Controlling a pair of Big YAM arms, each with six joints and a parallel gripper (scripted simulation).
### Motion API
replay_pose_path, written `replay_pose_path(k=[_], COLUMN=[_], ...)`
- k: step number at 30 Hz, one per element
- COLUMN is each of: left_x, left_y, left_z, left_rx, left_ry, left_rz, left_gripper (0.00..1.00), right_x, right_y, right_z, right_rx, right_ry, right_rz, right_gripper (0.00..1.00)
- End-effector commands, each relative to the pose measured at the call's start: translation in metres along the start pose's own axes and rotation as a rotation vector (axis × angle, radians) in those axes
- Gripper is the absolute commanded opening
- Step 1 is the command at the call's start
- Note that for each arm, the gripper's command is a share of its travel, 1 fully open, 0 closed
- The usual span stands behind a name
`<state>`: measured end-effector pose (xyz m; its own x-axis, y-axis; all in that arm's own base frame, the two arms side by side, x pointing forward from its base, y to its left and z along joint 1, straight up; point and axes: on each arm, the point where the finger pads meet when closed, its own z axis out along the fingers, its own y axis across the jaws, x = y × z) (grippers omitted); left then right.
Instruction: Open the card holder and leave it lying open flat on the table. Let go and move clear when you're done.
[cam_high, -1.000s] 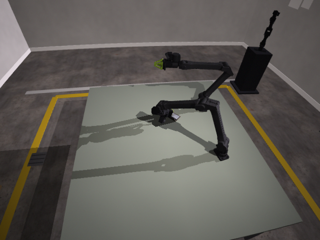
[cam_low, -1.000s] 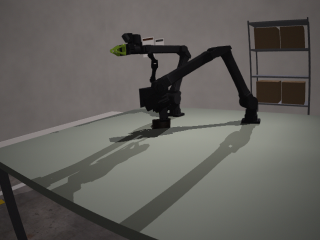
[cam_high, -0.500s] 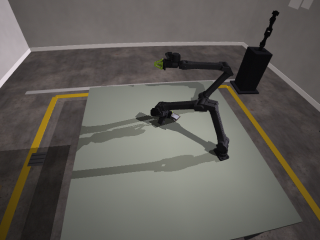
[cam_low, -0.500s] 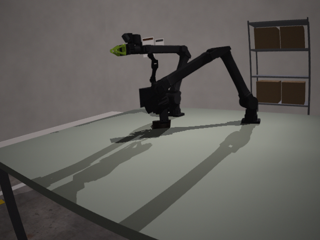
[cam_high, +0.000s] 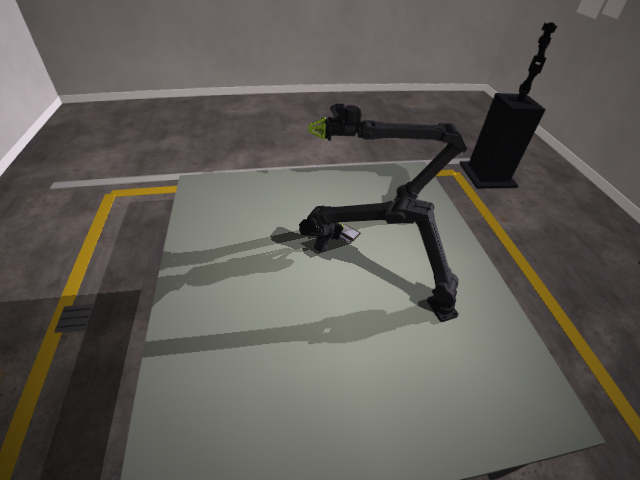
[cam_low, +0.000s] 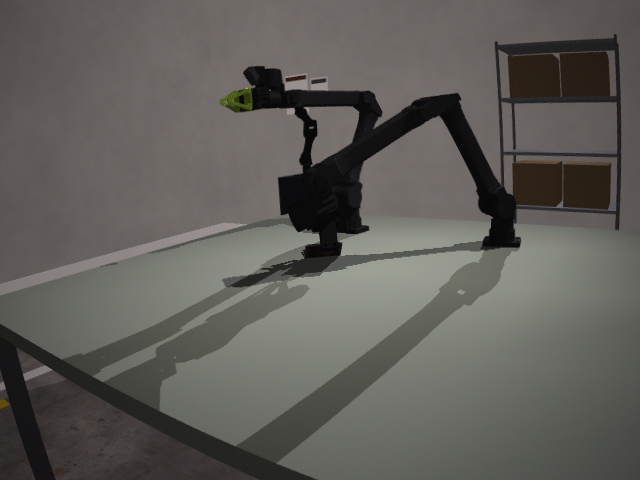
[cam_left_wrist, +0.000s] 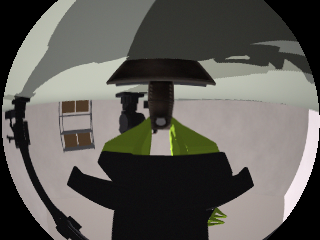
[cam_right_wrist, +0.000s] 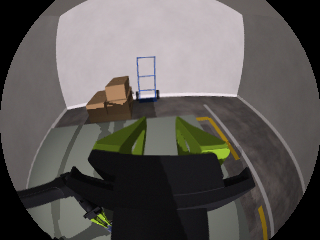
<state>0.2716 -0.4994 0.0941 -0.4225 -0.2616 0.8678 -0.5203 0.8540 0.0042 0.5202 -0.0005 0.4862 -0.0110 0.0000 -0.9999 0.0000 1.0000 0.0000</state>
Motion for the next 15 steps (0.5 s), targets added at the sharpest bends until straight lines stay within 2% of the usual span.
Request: replay_pose_path(k=[1,13,15], left_x=[-0.005,-0.011,-0.017], left_y=[-0.013,-0.012,-0.013], left_z=[-0.01,-0.005,-0.013], left_rx=[0.012,0.0,0.011], left_ry=[-0.004,-0.002,-0.004], left_rz=[0.018,0.017,0.017], left_gripper=[0.21,0.21,0.21], right_x=[-0.023,-0.023,-0.023], right_y=[0.0,0.0,0.0], right_z=[-0.001,-0.001,-0.001], right_rx=[0.0,0.0,0.0], right_ry=[-0.04,-0.04,-0.04], right_rz=[0.0,0.0,0.0], right_gripper=[0.36,0.36,0.36])
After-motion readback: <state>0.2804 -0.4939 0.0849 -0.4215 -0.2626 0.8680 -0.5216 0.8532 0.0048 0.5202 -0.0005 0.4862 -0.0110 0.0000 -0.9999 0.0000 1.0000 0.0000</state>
